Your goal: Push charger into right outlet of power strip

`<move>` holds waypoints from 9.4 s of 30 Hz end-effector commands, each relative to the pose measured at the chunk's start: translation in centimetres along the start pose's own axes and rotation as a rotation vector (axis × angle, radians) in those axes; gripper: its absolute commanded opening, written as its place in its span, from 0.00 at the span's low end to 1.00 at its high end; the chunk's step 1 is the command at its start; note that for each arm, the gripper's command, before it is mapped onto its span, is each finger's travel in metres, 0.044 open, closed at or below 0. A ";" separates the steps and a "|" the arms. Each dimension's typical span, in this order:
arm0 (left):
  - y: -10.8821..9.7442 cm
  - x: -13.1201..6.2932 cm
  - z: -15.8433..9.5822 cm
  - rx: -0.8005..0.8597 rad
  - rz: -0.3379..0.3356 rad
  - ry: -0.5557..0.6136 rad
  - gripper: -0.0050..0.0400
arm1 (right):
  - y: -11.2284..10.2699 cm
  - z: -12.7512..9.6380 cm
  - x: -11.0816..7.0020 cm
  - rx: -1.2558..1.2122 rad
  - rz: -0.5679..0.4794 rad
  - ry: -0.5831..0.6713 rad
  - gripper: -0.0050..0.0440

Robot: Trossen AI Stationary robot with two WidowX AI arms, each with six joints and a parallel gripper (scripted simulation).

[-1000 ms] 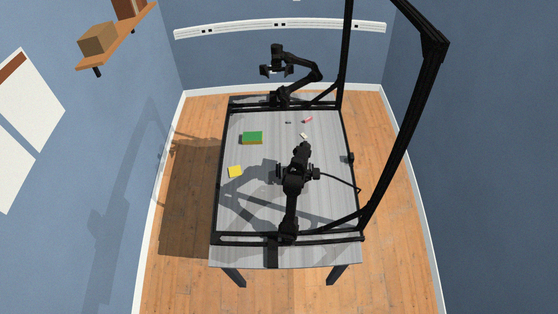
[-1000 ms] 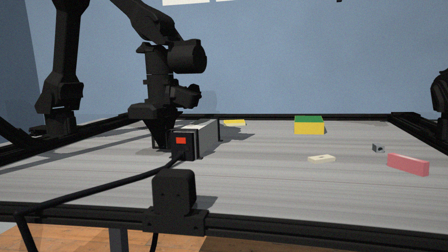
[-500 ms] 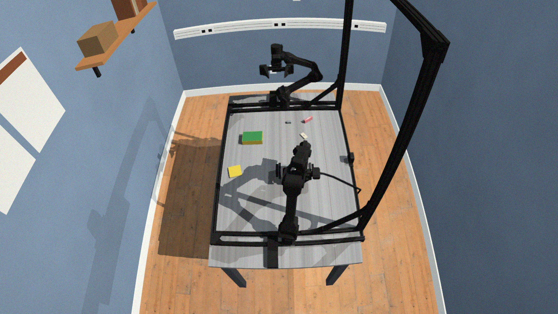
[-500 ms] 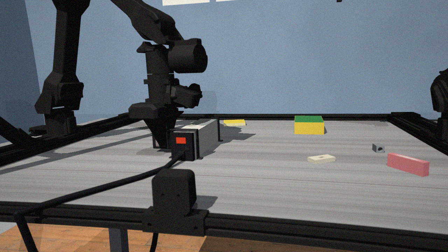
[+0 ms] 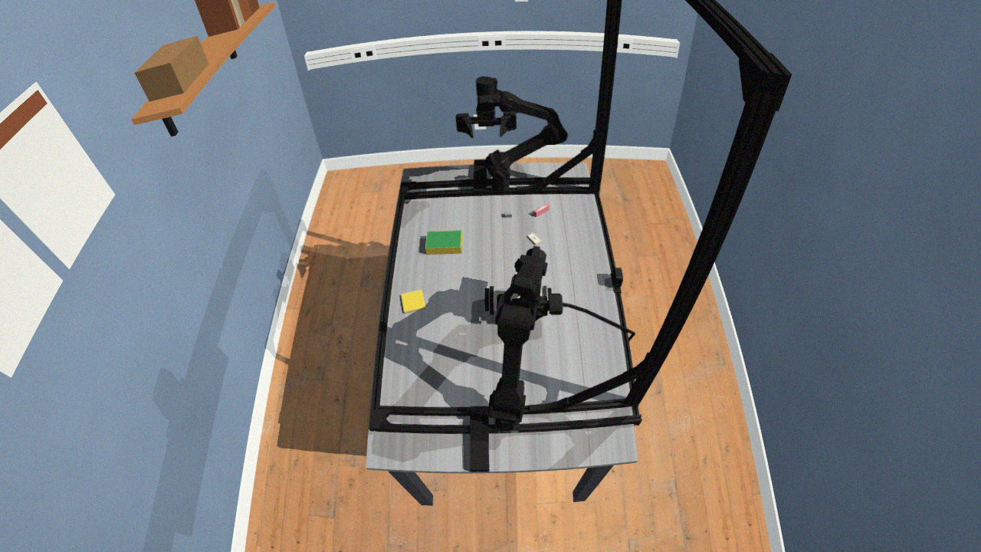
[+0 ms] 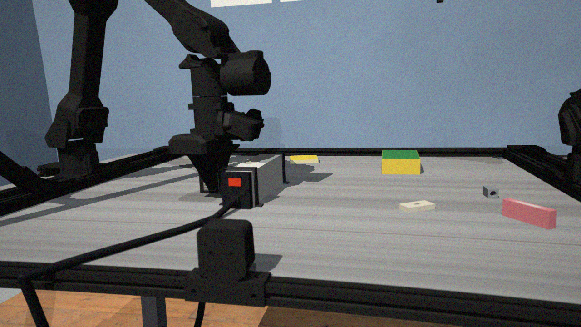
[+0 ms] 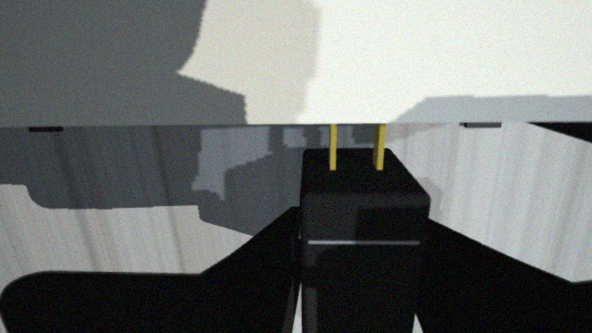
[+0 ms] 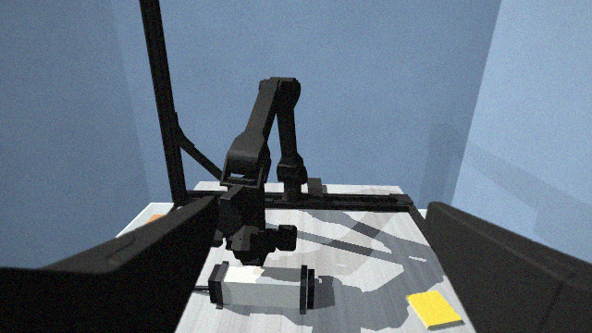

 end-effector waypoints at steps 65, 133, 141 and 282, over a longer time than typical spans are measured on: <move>-0.5 -1.0 1.3 0.000 -0.002 -0.026 0.00 | 0.1 0.3 0.0 -0.006 -0.001 -0.002 0.92; 0.6 -0.7 1.1 0.000 -0.001 -0.026 0.00 | 0.1 0.3 0.0 -0.006 -0.001 -0.002 0.92; 0.5 -0.6 1.2 0.000 -0.001 -0.026 0.00 | 0.1 0.3 0.0 -0.006 -0.001 -0.002 0.92; 0.3 -1.0 3.1 -0.001 0.001 -0.008 0.00 | 0.1 0.3 0.0 -0.006 -0.001 -0.002 0.92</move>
Point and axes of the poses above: on each arm, the point midway between the two fingers, 35 mm back from their tips, its own x axis out along the fingers, its own y axis across the jaws, z = x × y, the point moved 3 cm from there along -x, back along the fingers, and after that the axes turned 7 degrees about x, right-handed, at the moved point
